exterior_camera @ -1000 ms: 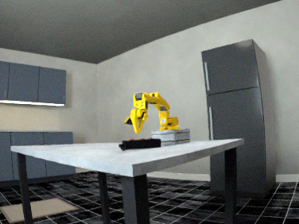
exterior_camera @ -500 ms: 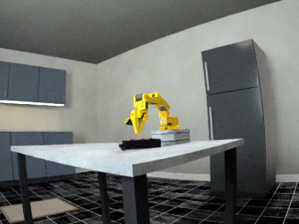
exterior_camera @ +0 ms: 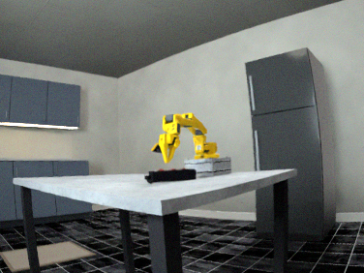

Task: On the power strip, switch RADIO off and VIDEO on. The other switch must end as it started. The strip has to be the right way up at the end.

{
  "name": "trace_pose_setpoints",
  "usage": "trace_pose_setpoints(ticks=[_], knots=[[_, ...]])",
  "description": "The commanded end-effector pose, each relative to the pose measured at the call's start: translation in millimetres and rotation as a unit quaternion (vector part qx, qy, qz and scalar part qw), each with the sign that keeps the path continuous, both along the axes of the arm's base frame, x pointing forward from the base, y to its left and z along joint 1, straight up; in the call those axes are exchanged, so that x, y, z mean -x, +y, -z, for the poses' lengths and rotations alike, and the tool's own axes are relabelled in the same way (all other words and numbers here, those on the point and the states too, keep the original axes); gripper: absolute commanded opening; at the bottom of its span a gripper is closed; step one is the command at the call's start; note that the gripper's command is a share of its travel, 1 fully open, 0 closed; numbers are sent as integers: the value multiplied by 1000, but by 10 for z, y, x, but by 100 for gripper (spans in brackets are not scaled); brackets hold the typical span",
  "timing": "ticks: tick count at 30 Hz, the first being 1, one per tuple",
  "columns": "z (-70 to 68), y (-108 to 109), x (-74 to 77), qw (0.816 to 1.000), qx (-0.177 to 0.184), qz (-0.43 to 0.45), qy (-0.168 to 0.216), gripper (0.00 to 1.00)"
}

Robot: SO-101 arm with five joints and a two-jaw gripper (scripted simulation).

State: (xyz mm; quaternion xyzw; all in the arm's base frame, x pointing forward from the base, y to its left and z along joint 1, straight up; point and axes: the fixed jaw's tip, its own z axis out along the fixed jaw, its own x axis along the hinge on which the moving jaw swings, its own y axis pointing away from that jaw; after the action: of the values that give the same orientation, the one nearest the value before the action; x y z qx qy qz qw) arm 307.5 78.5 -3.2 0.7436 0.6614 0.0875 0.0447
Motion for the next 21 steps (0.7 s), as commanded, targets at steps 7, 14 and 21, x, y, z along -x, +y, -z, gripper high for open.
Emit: trace_pose_setpoints(ticks=[7, 14, 21], knots=[[96, -288, 94, 998, 10, 39, 44, 0], [124, -495, 193, 995, 13, 71, 72, 0], [144, -652, 297, 991, 15, 97, 94, 0]])
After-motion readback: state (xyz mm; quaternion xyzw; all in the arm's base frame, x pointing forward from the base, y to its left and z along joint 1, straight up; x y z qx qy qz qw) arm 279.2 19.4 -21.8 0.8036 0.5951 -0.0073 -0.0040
